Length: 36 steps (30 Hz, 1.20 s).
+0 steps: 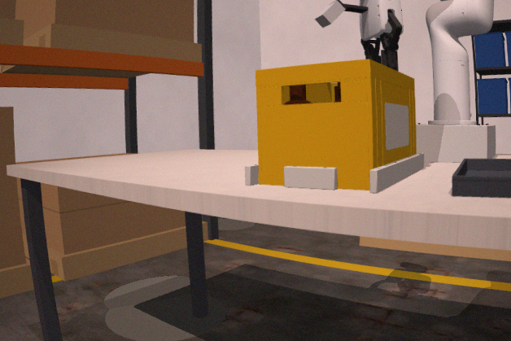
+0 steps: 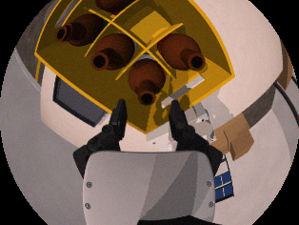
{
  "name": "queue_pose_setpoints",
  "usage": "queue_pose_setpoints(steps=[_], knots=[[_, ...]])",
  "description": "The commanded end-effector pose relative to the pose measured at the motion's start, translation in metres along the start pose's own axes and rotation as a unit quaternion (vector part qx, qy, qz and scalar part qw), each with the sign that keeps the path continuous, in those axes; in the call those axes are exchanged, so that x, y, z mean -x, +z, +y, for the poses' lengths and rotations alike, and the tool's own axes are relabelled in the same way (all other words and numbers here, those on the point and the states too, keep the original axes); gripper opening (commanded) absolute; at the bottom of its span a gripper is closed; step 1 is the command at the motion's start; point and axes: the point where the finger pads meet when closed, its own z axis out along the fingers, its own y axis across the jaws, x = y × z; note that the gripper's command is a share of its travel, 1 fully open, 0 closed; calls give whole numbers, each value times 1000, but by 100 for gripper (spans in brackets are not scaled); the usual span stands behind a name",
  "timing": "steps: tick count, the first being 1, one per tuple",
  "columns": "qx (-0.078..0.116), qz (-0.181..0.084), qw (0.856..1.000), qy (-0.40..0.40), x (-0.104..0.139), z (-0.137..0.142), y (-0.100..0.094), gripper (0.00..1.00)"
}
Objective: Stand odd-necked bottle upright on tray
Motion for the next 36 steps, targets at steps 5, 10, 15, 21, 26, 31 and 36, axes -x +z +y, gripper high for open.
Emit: queue_pose_setpoints(steps=[5,10,15,21,26,31,36], knots=[[-1,2,1000,0,-1,0,1,65],[-1,2,1000,0,-1,0,5,65],[-1,2,1000,0,-1,0,8,65],[-1,2,1000,0,-1,0,14,65],[-1,2,1000,0,-1,0,21,65],[-1,2,1000,0,-1,-1,27,65],[-1,2,1000,0,-1,-1,30,65]])
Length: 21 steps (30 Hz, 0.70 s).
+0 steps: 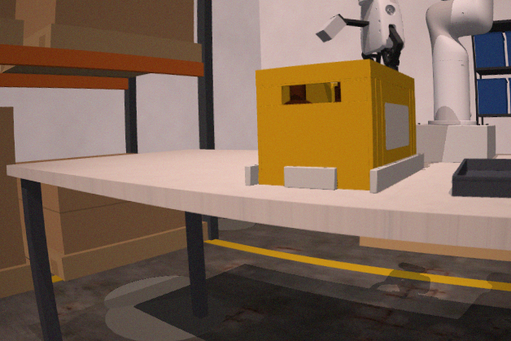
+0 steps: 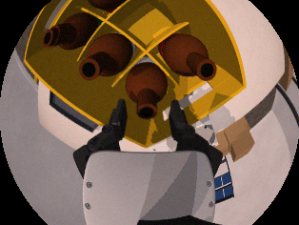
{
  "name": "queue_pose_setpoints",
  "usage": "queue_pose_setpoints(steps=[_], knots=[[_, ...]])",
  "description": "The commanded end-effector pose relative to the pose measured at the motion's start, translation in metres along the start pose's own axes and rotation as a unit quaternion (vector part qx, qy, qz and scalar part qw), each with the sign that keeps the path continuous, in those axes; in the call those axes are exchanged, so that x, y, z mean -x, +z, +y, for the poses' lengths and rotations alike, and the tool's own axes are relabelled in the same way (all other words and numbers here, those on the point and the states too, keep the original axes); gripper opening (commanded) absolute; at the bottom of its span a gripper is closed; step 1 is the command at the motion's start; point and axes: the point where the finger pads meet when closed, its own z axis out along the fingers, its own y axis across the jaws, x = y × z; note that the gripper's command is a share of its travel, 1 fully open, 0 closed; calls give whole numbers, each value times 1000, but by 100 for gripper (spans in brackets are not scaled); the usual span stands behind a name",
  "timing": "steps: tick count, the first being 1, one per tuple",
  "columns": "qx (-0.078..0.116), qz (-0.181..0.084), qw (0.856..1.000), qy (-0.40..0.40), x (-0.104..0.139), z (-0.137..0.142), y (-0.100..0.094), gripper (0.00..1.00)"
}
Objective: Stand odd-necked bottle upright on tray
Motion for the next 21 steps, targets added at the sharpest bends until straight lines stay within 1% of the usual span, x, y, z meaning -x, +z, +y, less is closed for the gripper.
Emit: queue_pose_setpoints(steps=[1,10,21], knots=[[-1,1,1000,0,-1,-1,3,65],[-1,1,1000,0,-1,-1,9,65],[-1,1,1000,0,-1,-1,11,65]])
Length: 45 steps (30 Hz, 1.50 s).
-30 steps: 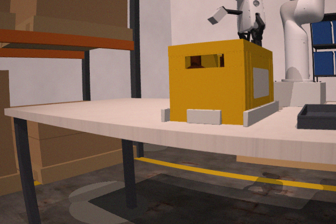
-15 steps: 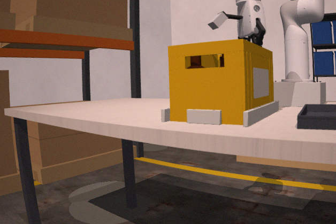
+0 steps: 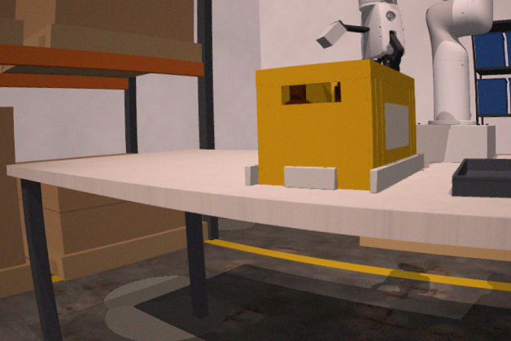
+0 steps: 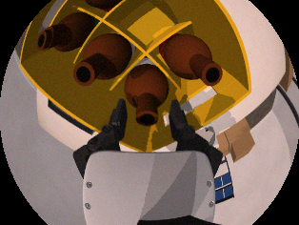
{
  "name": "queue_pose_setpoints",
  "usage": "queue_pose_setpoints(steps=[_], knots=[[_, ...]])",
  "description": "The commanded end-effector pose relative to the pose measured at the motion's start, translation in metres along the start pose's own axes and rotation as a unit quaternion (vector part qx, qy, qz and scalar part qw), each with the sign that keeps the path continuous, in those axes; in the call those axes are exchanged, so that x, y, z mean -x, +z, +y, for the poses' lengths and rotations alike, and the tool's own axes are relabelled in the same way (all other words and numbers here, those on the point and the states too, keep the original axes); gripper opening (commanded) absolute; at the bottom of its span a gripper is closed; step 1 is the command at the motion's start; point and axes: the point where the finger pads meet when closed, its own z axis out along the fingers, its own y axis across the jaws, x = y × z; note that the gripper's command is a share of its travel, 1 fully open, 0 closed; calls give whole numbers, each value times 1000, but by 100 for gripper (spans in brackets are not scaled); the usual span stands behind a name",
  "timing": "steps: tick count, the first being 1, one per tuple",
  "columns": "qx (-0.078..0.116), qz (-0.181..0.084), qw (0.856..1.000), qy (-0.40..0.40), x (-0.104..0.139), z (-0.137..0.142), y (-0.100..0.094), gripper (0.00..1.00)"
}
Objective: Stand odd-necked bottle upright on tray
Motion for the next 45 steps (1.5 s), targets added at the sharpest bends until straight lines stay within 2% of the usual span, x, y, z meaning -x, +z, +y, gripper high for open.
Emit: queue_pose_setpoints(steps=[1,13,14,45], knots=[[-1,1,1000,0,-1,-1,-1,65],[-1,1,1000,0,-1,-1,-1,65],[-1,1,1000,0,-1,-1,-1,0],[-1,1,1000,0,-1,-1,-1,0]])
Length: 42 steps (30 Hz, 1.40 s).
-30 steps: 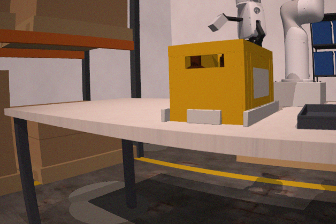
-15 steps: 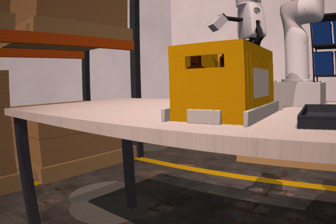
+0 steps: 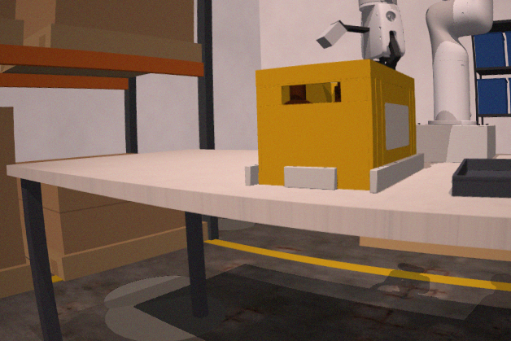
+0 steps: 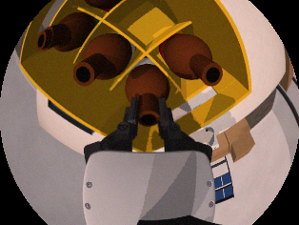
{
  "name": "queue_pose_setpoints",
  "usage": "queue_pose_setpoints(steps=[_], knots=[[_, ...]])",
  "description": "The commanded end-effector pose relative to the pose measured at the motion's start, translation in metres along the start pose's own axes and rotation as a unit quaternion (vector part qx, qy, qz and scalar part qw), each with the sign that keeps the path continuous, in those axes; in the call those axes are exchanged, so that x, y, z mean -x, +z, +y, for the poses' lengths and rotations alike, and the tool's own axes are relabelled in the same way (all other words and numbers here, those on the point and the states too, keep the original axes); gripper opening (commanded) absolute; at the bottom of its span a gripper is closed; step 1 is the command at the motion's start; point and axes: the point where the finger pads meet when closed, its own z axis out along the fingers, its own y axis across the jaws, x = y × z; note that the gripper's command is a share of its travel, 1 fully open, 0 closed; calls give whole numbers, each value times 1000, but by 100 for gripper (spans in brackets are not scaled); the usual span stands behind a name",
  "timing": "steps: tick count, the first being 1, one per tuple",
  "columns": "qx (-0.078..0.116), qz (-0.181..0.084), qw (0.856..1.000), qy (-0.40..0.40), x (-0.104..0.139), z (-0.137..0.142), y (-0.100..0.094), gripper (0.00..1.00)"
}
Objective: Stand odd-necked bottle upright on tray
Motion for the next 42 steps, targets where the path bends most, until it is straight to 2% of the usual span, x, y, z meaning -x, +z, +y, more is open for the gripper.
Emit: queue_pose_setpoints(steps=[1,11,12,42], knots=[[-1,2,1000,0,-1,-1,-1,0],[-1,2,1000,0,-1,-1,-1,0],[-1,2,1000,0,-1,-1,-1,65],[-1,2,1000,0,-1,-1,-1,65]])
